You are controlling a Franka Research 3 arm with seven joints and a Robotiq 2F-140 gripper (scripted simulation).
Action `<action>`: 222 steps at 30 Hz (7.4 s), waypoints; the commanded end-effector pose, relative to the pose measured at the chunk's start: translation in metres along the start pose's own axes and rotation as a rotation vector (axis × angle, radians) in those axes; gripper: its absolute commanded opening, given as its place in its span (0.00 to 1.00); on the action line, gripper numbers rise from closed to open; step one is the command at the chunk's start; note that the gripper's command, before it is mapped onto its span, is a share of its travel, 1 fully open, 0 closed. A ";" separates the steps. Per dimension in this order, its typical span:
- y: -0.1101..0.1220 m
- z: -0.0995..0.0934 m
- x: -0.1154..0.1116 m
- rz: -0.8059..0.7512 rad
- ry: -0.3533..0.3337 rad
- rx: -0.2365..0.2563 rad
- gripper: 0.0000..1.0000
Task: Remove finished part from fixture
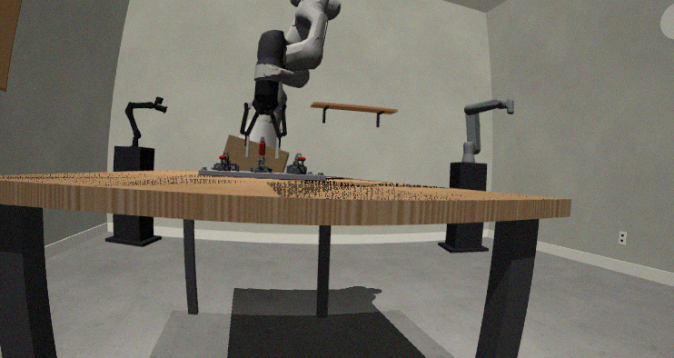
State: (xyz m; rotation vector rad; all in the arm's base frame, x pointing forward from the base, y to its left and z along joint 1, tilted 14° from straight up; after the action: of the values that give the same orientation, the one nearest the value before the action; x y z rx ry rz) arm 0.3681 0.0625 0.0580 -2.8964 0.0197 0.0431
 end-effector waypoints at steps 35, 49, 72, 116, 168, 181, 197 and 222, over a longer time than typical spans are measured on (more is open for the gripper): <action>0.001 0.000 0.001 -0.032 0.006 0.002 0.58; 0.001 0.000 0.002 -0.032 0.006 0.002 0.58; 0.002 0.000 0.002 -0.032 0.006 0.002 0.58; 0.002 0.007 0.002 -0.032 0.006 0.002 0.58; 0.002 0.027 0.002 -0.032 0.006 0.002 0.58; 0.002 0.027 0.002 -0.032 0.006 0.002 0.58; 0.002 0.027 0.002 -0.032 0.006 0.002 0.00; 0.002 0.027 0.002 -0.032 0.006 0.002 0.00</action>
State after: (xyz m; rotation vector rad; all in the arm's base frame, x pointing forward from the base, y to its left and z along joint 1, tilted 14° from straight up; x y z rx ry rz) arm 0.3686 0.0683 0.0314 -2.8928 -0.0199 0.0333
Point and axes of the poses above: the point where the finger pads meet when closed, its own z axis out along the fingers, its own y axis across the jaws, x = y × z, the point moved 9 cm from there along -z, back along the fingers, and after that the axes turned 9 degrees about z, right-handed, at the moved point
